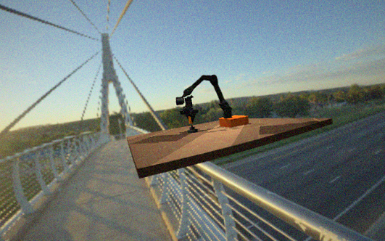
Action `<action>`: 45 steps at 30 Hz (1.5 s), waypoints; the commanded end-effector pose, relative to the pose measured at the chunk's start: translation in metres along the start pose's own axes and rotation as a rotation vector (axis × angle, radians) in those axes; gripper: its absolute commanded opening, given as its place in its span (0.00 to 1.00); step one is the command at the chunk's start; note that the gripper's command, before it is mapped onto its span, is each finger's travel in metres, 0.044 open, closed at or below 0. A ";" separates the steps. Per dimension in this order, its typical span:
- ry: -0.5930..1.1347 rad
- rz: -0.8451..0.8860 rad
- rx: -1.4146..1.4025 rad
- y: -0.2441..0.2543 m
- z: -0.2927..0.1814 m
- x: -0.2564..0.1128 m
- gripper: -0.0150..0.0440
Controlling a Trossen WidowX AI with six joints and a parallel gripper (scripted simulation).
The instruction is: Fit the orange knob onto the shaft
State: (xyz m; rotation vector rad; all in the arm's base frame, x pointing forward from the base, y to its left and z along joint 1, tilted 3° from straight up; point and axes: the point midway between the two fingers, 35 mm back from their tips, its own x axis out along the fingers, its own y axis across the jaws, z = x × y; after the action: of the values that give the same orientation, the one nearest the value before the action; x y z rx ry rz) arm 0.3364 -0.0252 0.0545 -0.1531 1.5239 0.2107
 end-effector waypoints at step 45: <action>0.002 0.000 -0.199 0.000 -0.001 0.009 0.25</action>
State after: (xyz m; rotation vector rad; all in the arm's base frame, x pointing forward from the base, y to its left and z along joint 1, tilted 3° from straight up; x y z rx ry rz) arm 0.3342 -0.0250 0.0430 -0.2312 1.5199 0.2887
